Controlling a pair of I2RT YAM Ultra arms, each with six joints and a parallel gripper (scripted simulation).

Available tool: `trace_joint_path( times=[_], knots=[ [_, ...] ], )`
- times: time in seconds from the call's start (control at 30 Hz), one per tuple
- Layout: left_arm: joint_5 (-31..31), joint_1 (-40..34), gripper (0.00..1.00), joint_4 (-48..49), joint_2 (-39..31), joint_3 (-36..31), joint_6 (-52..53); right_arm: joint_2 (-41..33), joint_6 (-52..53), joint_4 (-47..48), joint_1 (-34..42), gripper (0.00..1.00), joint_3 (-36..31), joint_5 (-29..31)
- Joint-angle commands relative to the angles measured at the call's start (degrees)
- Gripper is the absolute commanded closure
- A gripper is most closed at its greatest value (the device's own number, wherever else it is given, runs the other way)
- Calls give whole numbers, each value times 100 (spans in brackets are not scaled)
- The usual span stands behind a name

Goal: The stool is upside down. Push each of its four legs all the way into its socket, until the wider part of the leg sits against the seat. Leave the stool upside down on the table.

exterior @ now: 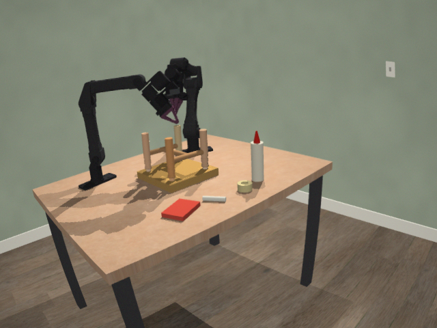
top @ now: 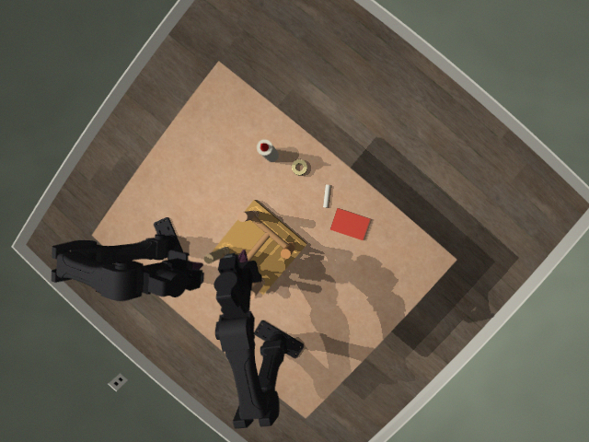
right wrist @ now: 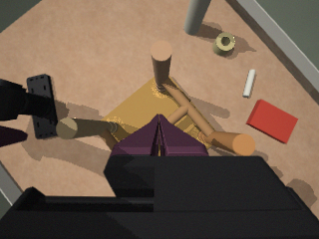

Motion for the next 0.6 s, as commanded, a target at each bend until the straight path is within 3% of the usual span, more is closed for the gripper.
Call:
trace_joint_path(
  times=[0.0,0.57],
  knots=[
    [10,-40,100,22,-119,65,22,-452,-16,-582,98,100,-169,27],
    [10,-40,100,23,-119,65,22,-2869,-49,-2721,377,100,-885,19]
  ],
)
